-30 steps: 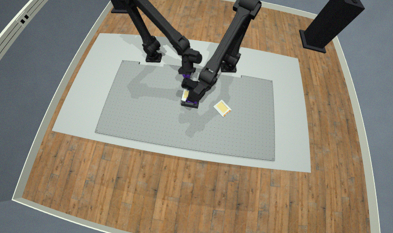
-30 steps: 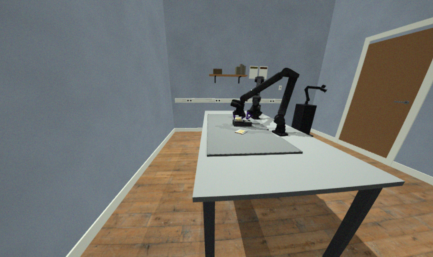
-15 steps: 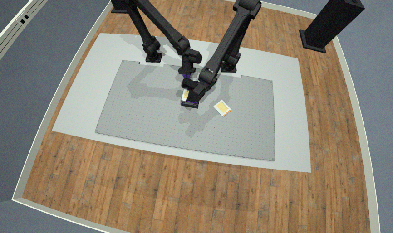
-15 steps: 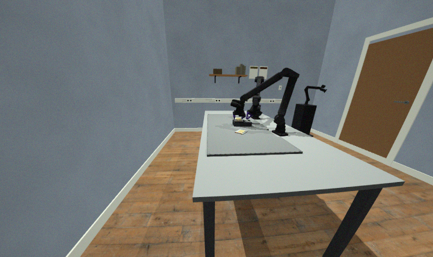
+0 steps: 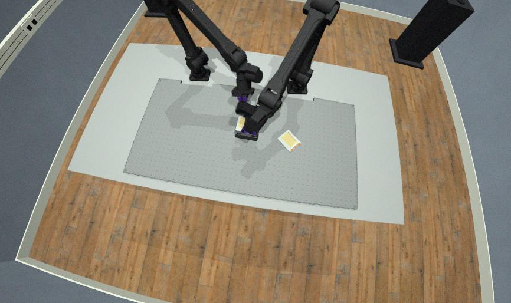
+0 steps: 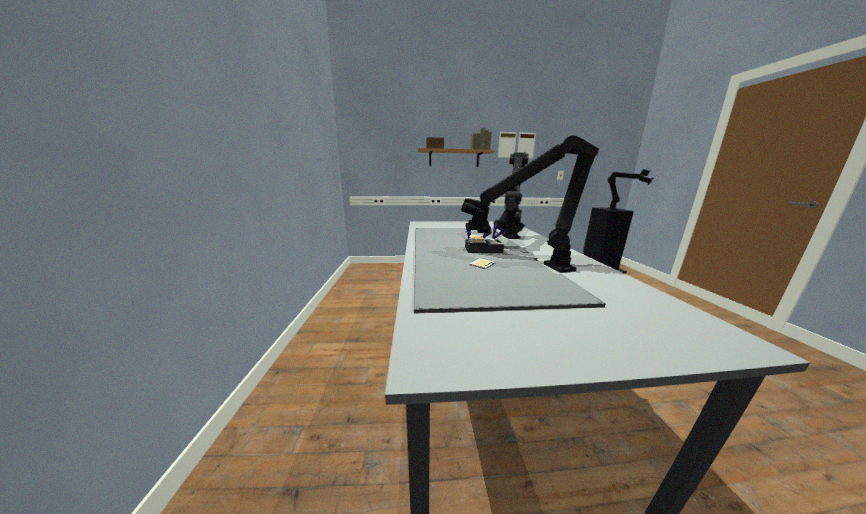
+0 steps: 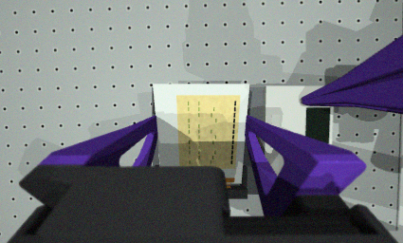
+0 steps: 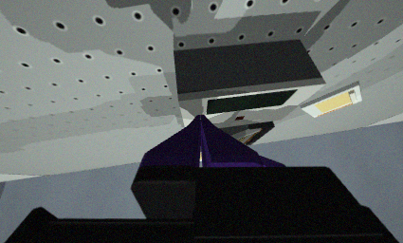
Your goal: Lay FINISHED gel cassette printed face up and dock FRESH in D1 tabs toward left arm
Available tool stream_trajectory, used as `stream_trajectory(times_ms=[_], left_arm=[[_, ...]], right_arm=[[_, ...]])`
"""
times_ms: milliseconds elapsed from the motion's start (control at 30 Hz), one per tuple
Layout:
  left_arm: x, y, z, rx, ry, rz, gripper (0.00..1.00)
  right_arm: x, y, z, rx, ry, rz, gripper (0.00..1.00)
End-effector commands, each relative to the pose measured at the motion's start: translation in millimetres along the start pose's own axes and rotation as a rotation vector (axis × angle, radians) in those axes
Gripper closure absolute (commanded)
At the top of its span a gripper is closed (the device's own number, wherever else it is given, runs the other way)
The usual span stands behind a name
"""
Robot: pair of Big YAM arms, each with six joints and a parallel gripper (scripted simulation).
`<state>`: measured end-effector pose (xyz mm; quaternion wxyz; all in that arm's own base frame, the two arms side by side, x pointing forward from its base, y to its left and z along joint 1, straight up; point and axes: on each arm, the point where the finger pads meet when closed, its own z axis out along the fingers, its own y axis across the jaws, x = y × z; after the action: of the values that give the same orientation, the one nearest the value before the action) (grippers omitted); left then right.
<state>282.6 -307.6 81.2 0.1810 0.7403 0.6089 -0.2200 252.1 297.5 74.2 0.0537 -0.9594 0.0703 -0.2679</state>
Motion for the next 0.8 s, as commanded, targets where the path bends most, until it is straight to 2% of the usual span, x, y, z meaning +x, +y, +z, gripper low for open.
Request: stream_trajectory(times_ms=[0,767], left_arm=[[-10.8,3.7,-3.7,-0.018,-0.014,0.015,1.00],[-13.8,4.1,-3.3,-0.018,-0.011,0.017,1.00]], right_arm=[[-41.6,41.9,37.8,-0.120,-0.095,-0.069,1.00],[-41.6,41.9,37.8,-0.120,-0.095,-0.069,1.00]])
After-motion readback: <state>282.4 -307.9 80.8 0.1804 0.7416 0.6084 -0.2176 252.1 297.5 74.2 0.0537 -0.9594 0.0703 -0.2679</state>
